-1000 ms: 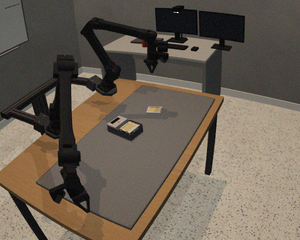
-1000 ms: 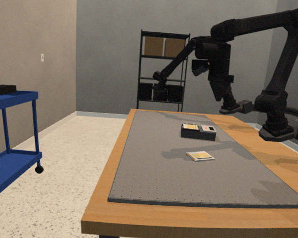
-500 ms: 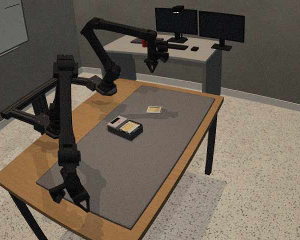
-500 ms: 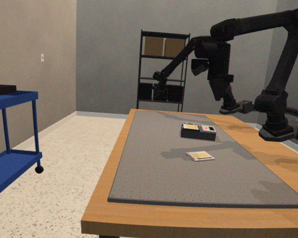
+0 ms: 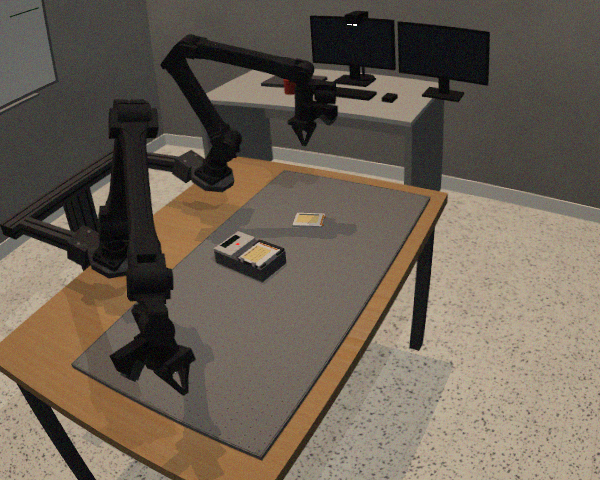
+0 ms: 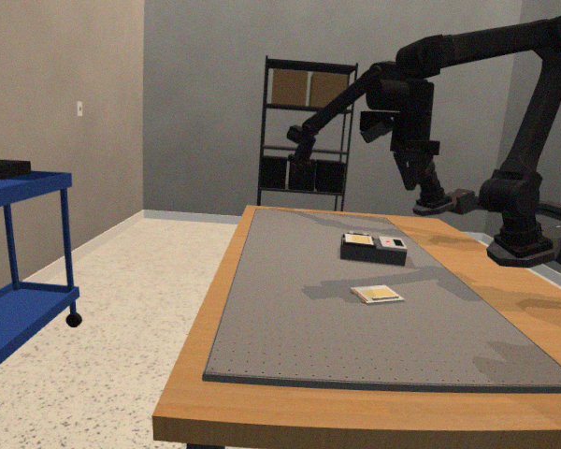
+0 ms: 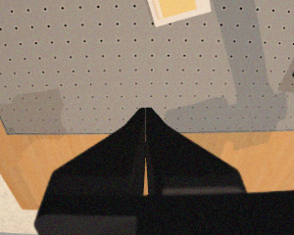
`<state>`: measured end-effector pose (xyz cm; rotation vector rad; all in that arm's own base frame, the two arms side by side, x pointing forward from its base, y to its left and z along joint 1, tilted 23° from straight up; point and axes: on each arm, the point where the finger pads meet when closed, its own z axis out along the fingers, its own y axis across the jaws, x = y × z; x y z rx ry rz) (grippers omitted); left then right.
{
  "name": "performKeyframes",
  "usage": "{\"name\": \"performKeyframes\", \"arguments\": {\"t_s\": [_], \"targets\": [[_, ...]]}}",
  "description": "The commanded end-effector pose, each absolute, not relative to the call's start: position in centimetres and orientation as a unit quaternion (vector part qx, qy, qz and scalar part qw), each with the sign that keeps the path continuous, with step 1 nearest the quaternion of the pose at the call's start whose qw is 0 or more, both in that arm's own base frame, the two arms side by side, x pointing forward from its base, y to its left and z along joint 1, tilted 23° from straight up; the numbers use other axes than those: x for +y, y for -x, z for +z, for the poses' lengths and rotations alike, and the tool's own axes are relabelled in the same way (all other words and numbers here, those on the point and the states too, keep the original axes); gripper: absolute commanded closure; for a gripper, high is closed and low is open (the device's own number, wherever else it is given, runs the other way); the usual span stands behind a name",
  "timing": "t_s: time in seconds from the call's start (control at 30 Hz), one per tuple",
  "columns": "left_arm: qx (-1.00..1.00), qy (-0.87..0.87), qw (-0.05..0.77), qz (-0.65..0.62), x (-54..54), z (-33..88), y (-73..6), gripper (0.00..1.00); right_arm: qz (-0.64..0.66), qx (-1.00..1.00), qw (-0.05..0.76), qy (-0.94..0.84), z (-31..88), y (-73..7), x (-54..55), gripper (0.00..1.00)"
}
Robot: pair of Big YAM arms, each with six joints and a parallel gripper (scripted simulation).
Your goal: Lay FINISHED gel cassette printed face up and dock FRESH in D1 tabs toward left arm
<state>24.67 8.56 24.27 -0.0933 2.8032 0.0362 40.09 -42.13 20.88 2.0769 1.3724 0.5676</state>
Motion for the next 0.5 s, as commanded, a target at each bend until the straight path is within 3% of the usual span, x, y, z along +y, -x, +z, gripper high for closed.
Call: {"name": "performKeyframes", "arguments": {"t_s": [0.0,0.47], "targets": [[0.980,0.032,0.196,0.024,9.0,27.0,-26.2,1.00,0.187,0.582,0.290,-0.736,21.6,-39.8,-40.0,1.00],[0.980,0.032,0.196,0.024,9.0,27.0,-26.2,1.00,0.134,0.709,0.284,-0.632,23.5,-38.2,-34.6,1.00]]}}
